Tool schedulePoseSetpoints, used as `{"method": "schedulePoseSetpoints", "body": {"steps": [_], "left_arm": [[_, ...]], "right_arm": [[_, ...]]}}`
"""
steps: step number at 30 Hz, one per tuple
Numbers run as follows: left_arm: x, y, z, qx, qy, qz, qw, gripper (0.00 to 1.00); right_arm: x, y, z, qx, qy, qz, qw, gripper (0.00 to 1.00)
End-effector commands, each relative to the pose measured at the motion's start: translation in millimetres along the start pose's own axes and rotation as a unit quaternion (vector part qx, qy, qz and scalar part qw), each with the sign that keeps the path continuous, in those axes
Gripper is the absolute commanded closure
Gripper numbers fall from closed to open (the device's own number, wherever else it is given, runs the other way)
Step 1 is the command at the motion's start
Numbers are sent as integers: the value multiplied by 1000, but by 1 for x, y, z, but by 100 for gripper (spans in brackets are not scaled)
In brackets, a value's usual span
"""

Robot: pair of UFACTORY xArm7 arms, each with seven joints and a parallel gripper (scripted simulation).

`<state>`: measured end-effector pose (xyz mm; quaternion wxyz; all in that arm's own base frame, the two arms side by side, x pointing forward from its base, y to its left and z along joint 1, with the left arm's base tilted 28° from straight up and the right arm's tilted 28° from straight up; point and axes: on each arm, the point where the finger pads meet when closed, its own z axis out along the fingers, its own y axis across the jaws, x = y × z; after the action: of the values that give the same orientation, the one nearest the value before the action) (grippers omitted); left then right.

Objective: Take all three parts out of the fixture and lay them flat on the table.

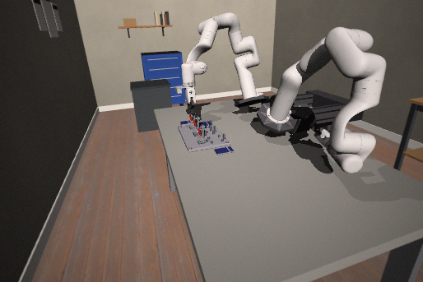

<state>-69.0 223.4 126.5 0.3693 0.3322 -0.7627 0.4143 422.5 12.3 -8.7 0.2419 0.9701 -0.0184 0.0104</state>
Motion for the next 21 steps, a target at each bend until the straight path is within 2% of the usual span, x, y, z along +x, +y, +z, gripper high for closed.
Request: {"method": "schedulePoseSetpoints", "body": {"steps": [1,6,7,11,15,17,21], "left_arm": [[0,0,-1,-1,-1,-1,1000,0],[0,0,-1,-1,-1,-1,1000,0],[0,0,-1,-1,-1,-1,1000,0],[0,0,-1,-1,-1,-1,1000,0],[0,0,-1,-1,-1,-1,1000,0],[0,0,-1,-1,-1,-1,1000,0],[0,0,-1,-1,-1,-1,1000,0]], "right_arm": [[1,-1,-1,1,2,0,1000,52],[1,-1,-1,1,2,0,1000,52],[1,-1,-1,1,2,0,1000,0],[1,-1,-5,1,2,0,1000,0],[1,-1,-20,1,2,0,1000,0],[-8,-1,-28,1,2,0,1000,0],[-22,-1,-28,1,2,0,1000,0]]}}
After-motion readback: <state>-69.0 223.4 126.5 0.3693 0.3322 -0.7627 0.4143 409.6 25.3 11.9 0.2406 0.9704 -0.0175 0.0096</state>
